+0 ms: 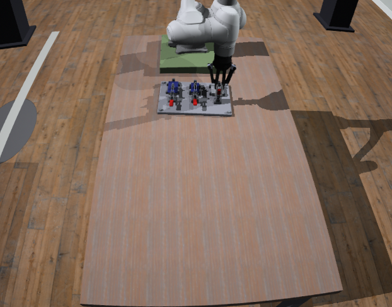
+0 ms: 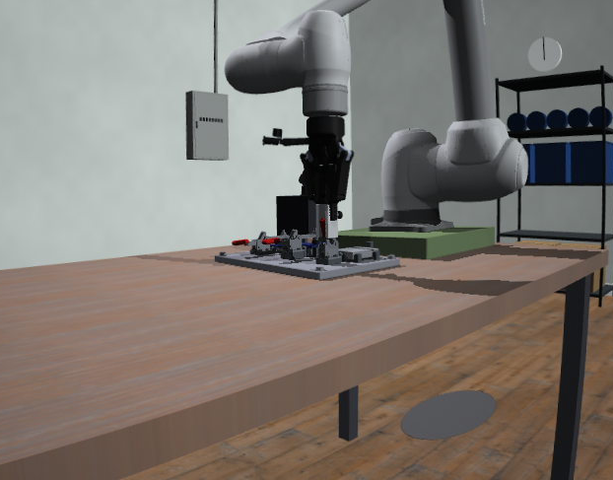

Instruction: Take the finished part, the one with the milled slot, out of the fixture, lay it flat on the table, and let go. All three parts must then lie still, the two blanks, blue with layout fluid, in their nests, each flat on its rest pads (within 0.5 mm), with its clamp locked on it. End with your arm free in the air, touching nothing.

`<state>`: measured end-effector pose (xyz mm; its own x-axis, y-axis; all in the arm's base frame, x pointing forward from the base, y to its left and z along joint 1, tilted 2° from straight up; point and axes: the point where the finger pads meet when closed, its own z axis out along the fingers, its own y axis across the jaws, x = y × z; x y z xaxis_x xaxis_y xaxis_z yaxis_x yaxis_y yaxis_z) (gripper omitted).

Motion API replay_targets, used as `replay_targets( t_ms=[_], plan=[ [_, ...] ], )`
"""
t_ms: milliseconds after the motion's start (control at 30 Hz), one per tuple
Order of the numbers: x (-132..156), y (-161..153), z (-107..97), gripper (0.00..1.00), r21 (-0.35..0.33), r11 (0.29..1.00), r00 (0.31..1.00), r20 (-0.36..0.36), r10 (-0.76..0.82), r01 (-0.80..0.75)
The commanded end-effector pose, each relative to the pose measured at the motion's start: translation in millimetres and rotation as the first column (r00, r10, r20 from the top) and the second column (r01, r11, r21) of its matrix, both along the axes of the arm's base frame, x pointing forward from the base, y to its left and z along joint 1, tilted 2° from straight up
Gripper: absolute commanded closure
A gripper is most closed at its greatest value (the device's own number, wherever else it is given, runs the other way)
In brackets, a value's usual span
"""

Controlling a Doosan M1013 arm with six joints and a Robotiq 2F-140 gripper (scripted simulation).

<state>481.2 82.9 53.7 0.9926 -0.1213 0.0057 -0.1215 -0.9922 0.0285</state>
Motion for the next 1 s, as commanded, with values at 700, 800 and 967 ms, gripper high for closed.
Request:
replay_targets(
  t_ms=[700, 800, 967],
  plan=[
    [0.1, 0.0, 0.1, 0.72, 0.0, 1.0, 1.0, 0.0, 0.0, 0.0],
    [0.1, 0.0, 0.1, 0.72, 0.0, 1.0, 1.0, 0.0, 0.0, 0.0],
    [0.1, 0.0, 0.1, 0.72, 0.0, 1.0, 1.0, 0.0, 0.0, 0.0]
  ],
)
